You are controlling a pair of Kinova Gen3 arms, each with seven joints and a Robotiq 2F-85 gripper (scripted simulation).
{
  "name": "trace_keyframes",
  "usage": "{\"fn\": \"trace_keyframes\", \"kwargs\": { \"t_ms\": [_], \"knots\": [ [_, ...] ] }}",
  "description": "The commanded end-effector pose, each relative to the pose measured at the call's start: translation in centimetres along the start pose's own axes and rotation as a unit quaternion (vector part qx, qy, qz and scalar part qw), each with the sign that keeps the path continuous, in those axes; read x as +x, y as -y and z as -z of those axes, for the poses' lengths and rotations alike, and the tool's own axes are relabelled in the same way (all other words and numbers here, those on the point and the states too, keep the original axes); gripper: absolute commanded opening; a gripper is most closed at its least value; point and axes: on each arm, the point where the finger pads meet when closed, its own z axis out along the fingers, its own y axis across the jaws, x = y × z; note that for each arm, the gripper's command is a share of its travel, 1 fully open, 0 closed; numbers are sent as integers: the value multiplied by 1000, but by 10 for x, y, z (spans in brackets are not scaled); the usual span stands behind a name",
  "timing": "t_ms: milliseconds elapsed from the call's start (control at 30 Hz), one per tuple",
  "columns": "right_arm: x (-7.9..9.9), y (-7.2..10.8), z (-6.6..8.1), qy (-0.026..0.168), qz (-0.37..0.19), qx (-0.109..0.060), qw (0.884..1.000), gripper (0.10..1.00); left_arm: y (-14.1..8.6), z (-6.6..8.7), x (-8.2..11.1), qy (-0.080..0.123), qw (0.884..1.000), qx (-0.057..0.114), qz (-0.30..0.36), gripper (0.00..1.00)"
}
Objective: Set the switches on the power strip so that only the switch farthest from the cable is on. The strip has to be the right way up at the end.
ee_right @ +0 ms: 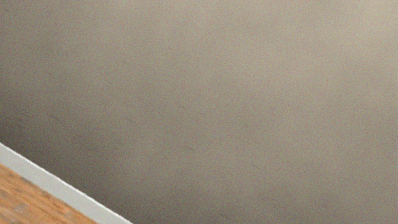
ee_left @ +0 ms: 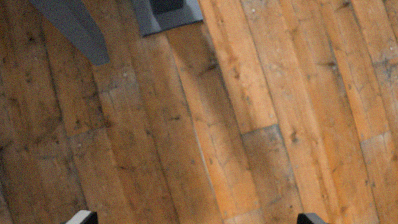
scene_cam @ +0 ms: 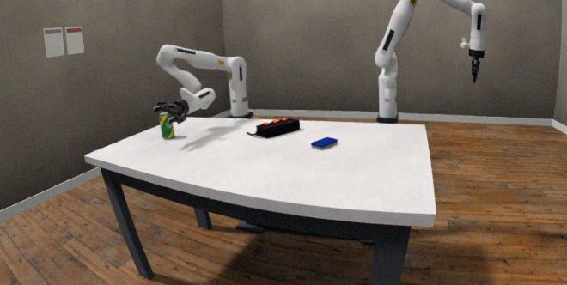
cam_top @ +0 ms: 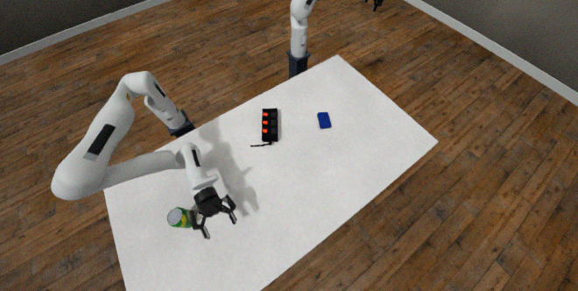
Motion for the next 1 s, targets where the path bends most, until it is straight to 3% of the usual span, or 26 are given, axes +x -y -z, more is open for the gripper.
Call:
{"fn": "trace_keyframes", "kwargs": {
  "t_ms": [0, 67, 467, 967],
  "knots": [
    [1, 0, 0, -1, 0, 0, 1000, 1000, -39, -6, 4, 14, 998, 20, 54, 1000],
    [1, 0, 0, -1, 0, 0, 1000, 1000, -39, -6, 4, 14, 998, 20, 54, 1000],
    [1, 0, 0, -1, 0, 0, 1000, 1000, -90, -14, 17, 32, 990, 38, 132, 1000],
    [1, 0, 0, -1, 0, 0, 1000, 1000, -100, -16, 21, 35, 987, 41, 148, 1000]
  ]
}}
